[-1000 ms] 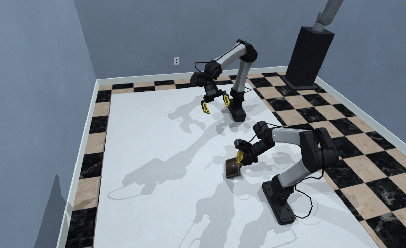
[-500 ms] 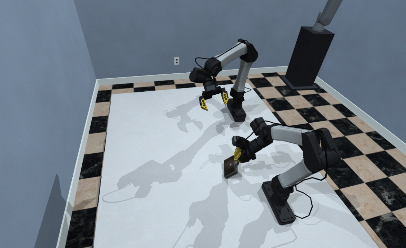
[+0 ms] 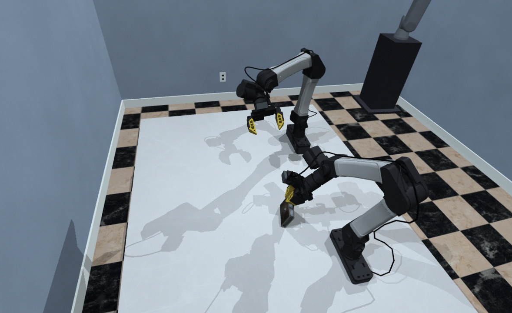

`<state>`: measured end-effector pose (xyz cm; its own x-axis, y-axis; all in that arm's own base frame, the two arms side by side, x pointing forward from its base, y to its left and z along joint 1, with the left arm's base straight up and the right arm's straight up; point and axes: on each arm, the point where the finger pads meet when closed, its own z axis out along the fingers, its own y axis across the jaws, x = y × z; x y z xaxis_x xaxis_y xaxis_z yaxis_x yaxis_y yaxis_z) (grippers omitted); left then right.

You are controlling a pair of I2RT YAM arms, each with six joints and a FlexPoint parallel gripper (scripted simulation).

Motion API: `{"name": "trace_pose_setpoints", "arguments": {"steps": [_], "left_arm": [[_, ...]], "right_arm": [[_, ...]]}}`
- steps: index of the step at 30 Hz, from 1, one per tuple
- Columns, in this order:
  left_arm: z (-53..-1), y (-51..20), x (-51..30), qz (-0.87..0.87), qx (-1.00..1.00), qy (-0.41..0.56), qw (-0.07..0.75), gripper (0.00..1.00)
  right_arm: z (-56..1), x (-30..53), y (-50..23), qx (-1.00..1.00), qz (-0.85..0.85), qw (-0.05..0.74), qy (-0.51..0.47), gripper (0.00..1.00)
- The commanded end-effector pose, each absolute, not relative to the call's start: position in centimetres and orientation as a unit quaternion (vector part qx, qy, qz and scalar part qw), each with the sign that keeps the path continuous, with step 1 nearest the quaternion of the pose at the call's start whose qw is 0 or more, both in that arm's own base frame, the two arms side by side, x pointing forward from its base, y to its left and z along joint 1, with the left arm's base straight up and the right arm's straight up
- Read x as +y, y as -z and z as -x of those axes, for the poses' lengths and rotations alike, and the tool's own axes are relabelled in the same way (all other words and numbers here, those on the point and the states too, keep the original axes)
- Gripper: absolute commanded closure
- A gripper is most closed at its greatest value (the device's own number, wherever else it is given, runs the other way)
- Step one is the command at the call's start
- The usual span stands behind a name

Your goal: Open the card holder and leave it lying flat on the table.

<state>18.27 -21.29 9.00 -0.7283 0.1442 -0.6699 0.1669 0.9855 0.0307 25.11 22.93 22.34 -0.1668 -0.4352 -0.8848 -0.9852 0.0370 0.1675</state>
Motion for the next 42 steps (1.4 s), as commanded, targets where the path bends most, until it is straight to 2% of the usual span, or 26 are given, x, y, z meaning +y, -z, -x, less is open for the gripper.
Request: {"name": "trace_pose_setpoints", "arguments": {"steps": [1, 16, 29, 42], "left_arm": [[-19.8, -10.3, -23.4, -0.093, 0.925, 0.046, 0.365, 0.92], [-21.4, -10.4, -23.4, -0.086, 0.926, 0.041, 0.366, 0.92], [-14.5, -6.5, -20.4, -0.055, 0.929, 0.028, 0.366, 0.92], [-10.8, -5.1, -20.9, -0.084, 0.927, 0.023, 0.364, 0.92]], "right_arm": [[-25.6, 22.5, -24.0, 0.634, 0.564, 0.350, -0.398, 0.00], [-26.4, 21.3, -24.8, 0.632, 0.564, 0.363, -0.388, 0.00], [-21.6, 21.6, -22.3, 0.602, 0.599, 0.308, -0.429, 0.00], [-19.9, 22.0, -21.3, 0.595, 0.606, 0.289, -0.442, 0.00]]}}
